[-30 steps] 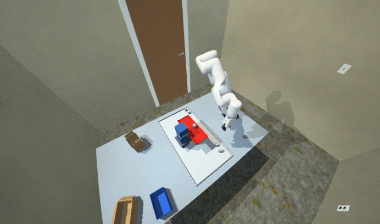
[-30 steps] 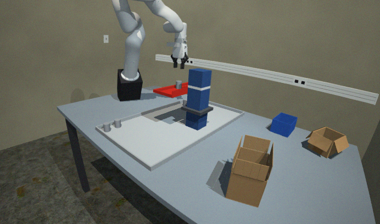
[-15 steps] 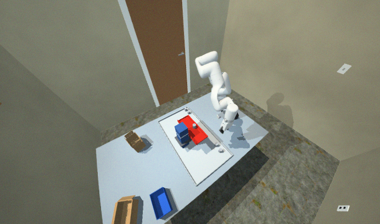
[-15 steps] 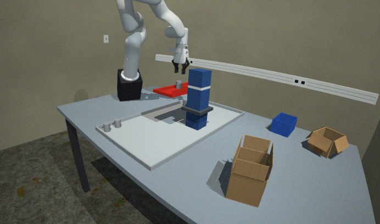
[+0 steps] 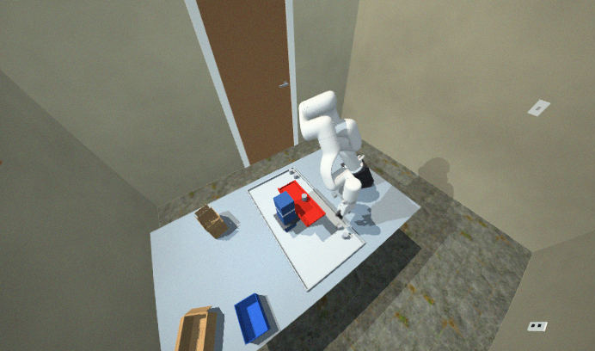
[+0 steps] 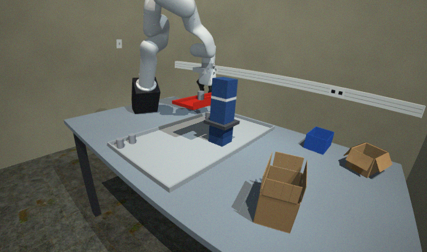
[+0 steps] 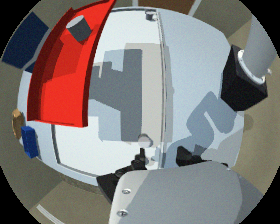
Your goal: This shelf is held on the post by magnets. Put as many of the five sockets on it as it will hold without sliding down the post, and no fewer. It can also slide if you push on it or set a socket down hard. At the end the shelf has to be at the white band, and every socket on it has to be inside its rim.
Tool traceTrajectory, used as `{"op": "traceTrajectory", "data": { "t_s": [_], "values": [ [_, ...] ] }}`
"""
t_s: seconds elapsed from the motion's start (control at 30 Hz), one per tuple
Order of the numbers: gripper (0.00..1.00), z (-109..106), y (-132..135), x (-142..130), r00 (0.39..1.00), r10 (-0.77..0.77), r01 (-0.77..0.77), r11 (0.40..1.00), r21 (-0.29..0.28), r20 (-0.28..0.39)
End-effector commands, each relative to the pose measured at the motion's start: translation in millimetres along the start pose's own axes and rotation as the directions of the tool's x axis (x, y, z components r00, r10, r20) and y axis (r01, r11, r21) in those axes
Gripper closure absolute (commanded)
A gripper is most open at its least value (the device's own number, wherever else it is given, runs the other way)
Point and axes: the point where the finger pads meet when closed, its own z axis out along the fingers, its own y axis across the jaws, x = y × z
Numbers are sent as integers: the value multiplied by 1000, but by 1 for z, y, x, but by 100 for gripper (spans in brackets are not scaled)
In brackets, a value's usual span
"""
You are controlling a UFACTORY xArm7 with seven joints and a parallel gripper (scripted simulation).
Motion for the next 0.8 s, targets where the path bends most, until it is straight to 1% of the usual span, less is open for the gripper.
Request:
{"op": "traceTrajectory", "data": {
  "t_s": [0.0,0.2,0.77],
  "values": [
    [39,28,-16,-8,1000,3,-2,1000,30,-4],
    [39,39,-21,-8,1000,3,-2,1000,30,-4],
    [39,42,-22,-8,1000,3,-2,1000,30,-4]
  ]
}}
